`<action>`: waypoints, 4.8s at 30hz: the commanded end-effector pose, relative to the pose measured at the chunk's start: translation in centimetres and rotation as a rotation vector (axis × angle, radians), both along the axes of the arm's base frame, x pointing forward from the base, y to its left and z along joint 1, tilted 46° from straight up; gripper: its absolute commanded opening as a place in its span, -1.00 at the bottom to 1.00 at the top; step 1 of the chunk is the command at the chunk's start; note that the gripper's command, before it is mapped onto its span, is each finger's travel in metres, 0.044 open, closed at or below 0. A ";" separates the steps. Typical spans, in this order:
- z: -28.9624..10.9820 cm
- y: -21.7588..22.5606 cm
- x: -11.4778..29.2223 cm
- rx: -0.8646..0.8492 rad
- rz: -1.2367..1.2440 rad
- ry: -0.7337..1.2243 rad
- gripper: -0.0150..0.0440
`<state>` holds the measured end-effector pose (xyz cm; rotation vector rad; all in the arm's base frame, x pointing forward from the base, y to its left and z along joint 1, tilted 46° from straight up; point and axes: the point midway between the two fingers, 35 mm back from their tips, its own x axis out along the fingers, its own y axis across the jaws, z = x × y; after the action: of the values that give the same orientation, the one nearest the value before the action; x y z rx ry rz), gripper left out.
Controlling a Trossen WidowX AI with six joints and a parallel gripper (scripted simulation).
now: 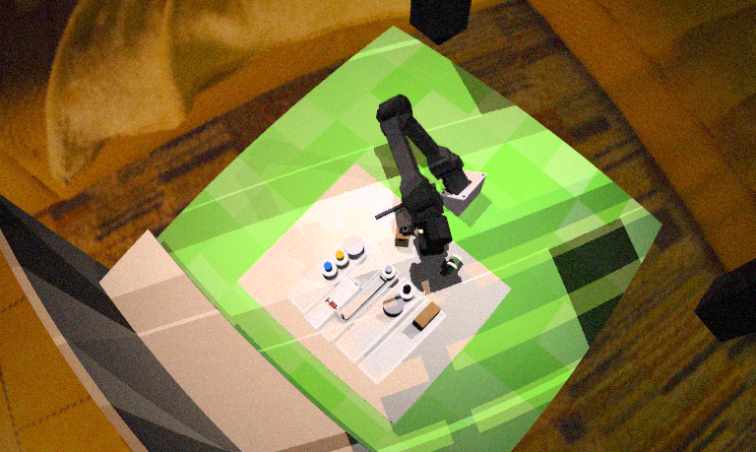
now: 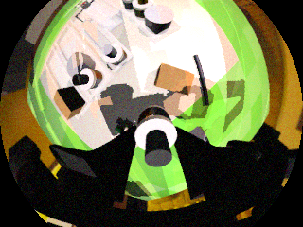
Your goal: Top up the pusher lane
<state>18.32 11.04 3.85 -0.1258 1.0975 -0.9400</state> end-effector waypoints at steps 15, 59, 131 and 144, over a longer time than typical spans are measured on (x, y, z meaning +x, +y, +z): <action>-1.4 -1.3 5.7 -0.036 0.259 0.270 -0.49; -3.9 -4.7 10.3 -0.092 0.496 0.493 -0.49; -3.7 -4.4 13.3 -0.092 0.497 0.491 -0.49; -3.6 -4.3 13.8 -0.092 0.496 0.491 -0.49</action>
<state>31.29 6.61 -0.08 -0.7021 1.4120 -0.5125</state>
